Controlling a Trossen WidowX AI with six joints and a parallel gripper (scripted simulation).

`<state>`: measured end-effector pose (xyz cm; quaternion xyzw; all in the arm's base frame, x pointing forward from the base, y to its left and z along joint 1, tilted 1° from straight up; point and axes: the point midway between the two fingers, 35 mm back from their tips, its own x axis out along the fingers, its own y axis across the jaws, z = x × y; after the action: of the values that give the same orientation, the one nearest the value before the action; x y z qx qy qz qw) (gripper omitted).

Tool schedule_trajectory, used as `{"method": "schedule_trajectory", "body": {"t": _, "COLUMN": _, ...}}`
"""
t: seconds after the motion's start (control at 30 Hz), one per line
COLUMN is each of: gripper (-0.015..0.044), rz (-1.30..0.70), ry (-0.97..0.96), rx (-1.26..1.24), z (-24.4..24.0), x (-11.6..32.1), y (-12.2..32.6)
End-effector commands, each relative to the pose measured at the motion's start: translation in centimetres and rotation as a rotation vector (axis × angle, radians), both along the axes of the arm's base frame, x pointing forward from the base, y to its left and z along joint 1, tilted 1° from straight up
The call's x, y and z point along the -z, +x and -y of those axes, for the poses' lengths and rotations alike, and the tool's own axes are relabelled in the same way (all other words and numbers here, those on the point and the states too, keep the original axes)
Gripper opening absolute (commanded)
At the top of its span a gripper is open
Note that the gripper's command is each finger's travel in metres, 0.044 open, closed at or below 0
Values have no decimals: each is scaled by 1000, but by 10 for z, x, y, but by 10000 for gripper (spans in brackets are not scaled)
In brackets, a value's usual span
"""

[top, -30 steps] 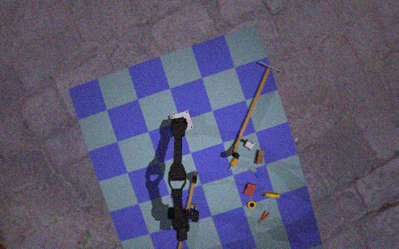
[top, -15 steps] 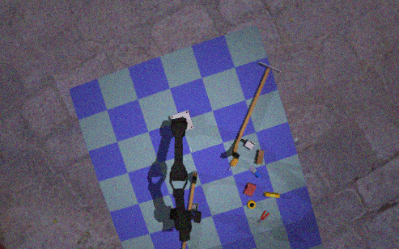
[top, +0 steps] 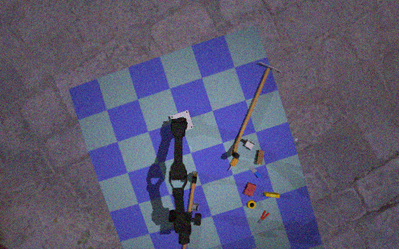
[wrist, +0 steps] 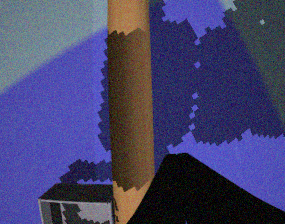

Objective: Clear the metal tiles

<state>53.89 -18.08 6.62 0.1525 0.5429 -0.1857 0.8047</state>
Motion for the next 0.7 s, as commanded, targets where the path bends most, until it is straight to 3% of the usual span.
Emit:
{"method": "schedule_trajectory", "body": {"t": 0.0, "gripper": 0, "rz": 19, "ry": -7, "rx": -3, "z": 0, "x": -19, "y": -2}}
{"method": "schedule_trajectory", "body": {"t": 0.67, "gripper": 0, "rz": -72, "ry": 27, "rx": -3, "z": 13, "x": -77, "y": -62}}
